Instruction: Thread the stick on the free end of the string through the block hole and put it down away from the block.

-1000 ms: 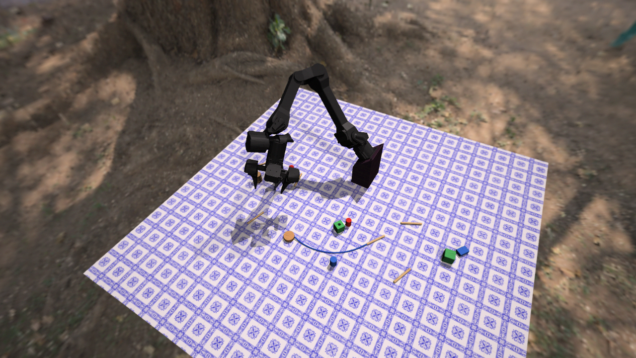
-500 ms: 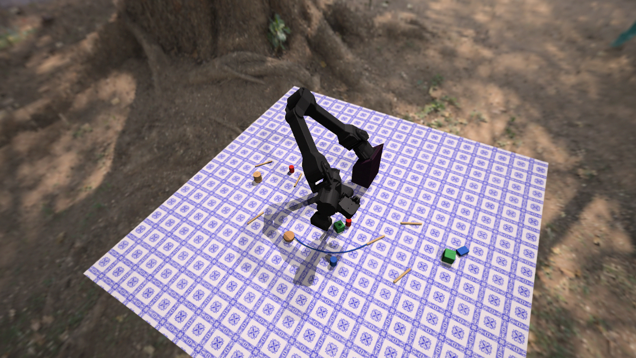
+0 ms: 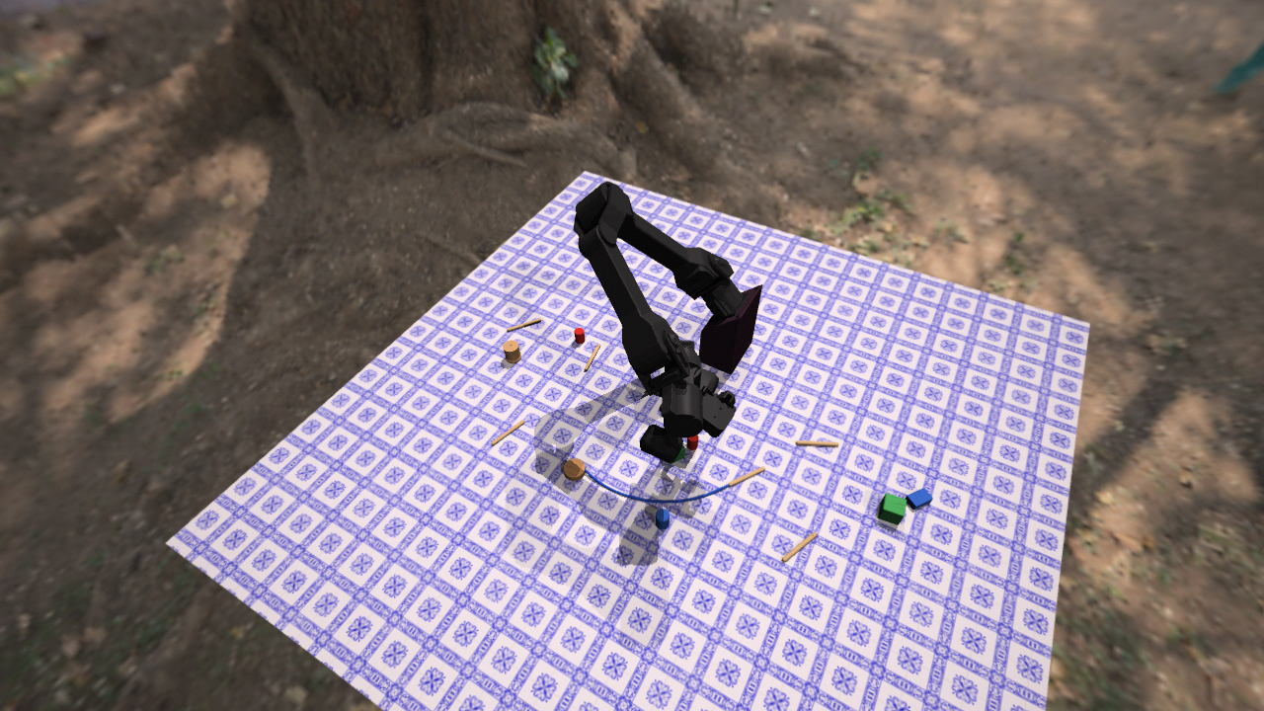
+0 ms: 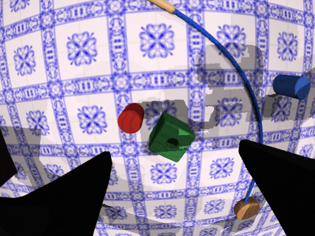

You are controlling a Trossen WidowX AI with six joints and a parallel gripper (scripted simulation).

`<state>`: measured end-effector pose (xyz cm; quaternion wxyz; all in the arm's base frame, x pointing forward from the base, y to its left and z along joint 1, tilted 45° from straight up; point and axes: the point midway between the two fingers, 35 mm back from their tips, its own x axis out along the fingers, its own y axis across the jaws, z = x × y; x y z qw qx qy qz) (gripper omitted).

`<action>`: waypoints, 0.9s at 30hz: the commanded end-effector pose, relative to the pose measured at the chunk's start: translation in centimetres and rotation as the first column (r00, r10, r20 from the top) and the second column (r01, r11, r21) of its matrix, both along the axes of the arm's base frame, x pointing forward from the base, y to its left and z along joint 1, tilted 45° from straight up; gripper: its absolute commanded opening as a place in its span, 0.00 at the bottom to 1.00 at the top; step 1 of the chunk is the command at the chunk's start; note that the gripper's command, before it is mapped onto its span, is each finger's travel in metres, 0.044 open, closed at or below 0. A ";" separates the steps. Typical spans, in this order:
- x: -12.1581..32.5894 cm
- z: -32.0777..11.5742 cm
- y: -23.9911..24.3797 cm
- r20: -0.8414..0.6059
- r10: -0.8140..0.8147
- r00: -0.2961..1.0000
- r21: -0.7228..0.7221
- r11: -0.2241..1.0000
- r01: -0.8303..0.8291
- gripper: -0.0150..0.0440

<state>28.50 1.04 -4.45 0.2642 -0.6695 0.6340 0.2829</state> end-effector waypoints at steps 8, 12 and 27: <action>0.0 0.5 0.1 0.556 -0.583 0.593 0.230 0.793 0.565 1.00; 0.0 0.7 0.2 0.662 -0.710 0.241 0.413 0.614 0.673 1.00; -0.1 1.3 0.3 0.436 -0.531 -0.726 0.887 0.120 0.445 1.00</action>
